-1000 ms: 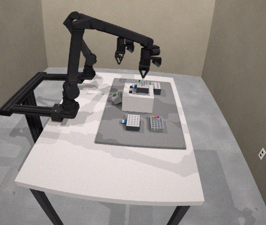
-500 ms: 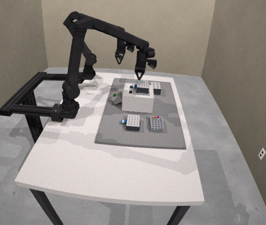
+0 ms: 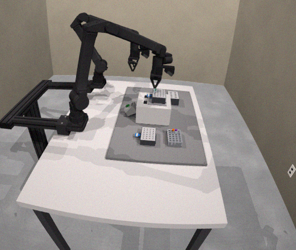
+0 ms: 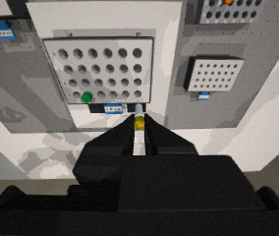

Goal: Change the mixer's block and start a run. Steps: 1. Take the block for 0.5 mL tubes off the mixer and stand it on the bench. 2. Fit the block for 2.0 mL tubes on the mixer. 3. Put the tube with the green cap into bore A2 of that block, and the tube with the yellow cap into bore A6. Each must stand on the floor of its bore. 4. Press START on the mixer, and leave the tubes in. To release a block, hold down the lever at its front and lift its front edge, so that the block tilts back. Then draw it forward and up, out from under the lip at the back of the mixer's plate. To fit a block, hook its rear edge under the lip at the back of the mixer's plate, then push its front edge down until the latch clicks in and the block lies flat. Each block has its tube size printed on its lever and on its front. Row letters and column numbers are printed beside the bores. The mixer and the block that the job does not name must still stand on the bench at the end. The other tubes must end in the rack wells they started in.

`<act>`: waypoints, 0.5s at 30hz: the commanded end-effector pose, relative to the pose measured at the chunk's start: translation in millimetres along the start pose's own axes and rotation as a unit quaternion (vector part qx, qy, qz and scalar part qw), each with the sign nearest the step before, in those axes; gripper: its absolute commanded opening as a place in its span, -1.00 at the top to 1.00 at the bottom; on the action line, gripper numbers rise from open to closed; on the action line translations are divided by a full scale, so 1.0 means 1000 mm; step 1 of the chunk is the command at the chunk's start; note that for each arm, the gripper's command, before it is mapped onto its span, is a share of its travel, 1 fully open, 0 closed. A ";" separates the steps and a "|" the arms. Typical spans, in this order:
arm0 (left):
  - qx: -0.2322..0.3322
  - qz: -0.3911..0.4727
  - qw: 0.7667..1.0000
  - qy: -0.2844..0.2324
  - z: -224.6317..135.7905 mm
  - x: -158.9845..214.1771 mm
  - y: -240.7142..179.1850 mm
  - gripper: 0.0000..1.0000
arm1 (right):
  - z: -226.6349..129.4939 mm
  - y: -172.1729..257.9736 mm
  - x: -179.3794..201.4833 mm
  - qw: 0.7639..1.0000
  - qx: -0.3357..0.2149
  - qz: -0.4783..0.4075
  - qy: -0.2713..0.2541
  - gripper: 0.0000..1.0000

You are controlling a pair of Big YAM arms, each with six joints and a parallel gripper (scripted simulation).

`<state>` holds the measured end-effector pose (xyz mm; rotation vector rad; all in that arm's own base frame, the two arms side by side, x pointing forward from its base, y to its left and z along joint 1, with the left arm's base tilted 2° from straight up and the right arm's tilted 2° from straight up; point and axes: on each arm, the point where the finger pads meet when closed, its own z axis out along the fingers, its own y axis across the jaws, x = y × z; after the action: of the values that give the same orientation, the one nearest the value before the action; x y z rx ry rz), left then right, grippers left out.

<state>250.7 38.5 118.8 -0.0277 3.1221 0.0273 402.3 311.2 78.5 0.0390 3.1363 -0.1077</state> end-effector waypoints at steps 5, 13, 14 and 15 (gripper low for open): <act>0.000 -0.004 1.000 -0.006 -0.004 -0.001 0.000 -1.00 | -0.041 0.008 -0.023 0.999 -0.033 -0.002 -0.041 0.82; 0.001 -0.004 1.000 -0.003 -0.002 0.001 -0.001 -1.00 | -0.019 0.008 -0.018 0.999 -0.022 0.003 -0.026 0.82; 0.001 -0.004 1.000 -0.004 -0.002 0.000 0.000 -1.00 | -0.015 0.009 -0.015 1.000 -0.020 0.003 -0.024 0.82; 0.000 -0.004 1.000 -0.006 -0.004 -0.001 0.000 -1.00 | -0.012 0.010 -0.013 1.000 -0.017 0.003 -0.021 0.82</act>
<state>248.9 38.2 117.0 -0.0277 3.1270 0.0263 407.2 312.6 91.4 0.0343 3.1126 -0.0749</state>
